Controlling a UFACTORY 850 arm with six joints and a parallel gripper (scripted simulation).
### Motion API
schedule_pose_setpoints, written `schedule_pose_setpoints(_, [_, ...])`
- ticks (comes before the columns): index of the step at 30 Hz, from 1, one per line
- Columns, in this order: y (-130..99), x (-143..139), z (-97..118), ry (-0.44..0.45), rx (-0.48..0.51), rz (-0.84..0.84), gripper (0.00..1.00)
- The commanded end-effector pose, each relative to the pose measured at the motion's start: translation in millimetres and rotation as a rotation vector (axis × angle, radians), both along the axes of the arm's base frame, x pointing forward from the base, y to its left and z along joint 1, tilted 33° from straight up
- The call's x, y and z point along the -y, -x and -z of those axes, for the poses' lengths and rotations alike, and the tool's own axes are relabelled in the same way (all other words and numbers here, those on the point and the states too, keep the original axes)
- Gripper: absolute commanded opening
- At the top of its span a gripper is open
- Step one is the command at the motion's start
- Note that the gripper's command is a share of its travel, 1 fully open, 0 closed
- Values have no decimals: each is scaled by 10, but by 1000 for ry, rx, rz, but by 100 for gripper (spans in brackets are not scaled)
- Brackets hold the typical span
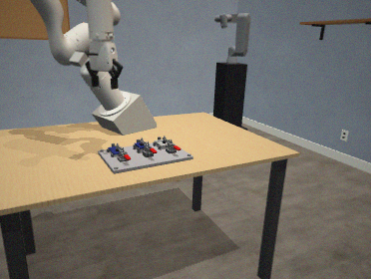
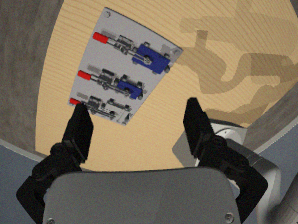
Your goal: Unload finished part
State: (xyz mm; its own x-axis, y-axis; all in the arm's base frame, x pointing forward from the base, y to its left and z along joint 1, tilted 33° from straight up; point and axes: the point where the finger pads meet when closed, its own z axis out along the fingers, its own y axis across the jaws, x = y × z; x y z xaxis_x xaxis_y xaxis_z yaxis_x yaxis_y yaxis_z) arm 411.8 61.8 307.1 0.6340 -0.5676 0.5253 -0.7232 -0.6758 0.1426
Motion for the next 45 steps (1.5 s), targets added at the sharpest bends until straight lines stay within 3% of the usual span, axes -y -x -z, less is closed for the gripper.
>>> schedule_pose_setpoints(1, [-56, -241, 259, 30, -52, -95, 100])
schedule_pose_setpoints(17, [65, -870, 1041, 120, -207, -376, 100])
schedule_pose_setpoints(19, [65, -870, 1041, 120, -207, -376, 100])
schedule_pose_setpoints(20, [111, -971, 1185, 137, -235, -425, 100])
schedule_pose_setpoints(34, [403, -1369, 1852, 214, -363, -648, 100])
schedule_pose_setpoints(36, [403, -1369, 1852, 214, -363, -648, 100])
schedule_pose_setpoints(37, [484, -1440, 1999, 231, -392, -697, 100])
schedule_pose_setpoints(45, [712, -1589, 2372, 276, -466, -818, 100])
